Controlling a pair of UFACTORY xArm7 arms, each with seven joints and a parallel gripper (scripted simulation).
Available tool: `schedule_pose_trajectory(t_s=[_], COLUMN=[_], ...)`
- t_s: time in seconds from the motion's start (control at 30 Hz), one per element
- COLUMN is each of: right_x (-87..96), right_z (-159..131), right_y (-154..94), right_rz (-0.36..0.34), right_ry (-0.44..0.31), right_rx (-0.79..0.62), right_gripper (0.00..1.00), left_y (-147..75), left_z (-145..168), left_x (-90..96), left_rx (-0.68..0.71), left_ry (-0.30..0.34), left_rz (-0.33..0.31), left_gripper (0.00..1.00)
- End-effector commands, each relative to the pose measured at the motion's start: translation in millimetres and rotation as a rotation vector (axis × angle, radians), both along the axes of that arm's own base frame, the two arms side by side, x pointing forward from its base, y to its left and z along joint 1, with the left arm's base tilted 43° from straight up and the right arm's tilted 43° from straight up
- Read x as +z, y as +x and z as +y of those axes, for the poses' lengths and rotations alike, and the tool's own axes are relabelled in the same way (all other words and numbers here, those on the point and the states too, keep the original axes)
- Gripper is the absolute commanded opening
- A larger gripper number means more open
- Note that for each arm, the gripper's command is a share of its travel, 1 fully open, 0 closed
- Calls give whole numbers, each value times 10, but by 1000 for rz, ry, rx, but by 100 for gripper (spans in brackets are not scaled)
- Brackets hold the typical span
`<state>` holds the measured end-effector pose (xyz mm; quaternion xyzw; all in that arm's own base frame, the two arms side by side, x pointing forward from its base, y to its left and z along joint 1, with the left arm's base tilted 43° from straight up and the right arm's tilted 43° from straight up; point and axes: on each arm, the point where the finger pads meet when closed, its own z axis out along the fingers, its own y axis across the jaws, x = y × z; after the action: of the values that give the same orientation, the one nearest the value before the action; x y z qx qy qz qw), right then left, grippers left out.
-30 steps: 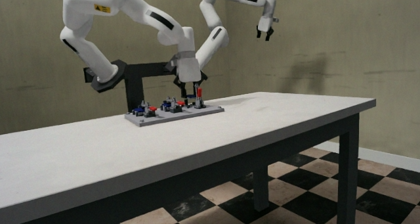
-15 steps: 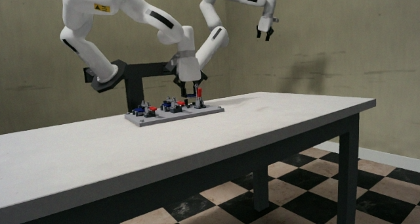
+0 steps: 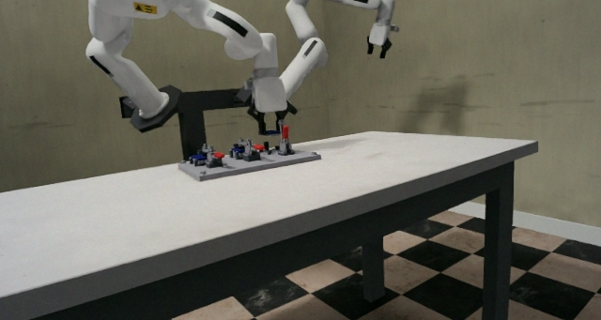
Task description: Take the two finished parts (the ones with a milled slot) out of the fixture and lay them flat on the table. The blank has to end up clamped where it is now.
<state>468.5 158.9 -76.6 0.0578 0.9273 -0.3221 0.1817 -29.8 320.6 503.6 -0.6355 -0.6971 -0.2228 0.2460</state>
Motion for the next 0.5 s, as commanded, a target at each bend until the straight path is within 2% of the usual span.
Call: schedule_pose_trajectory(t_s=[0.0, 0.47], right_x=[68, 152], right_z=[86, 166], right_y=[-43, -112], right_rz=[-2, -2], right_ry=[4, 4], right_rx=[3, 4], right_gripper=[0, 0], left_y=[-3, -3], left_z=[-3, -3], left_x=[18, 18], left_rx=[1, 1], left_ry=[4, 4], left_rz=[-2, -2], left_gripper=[100, 100])
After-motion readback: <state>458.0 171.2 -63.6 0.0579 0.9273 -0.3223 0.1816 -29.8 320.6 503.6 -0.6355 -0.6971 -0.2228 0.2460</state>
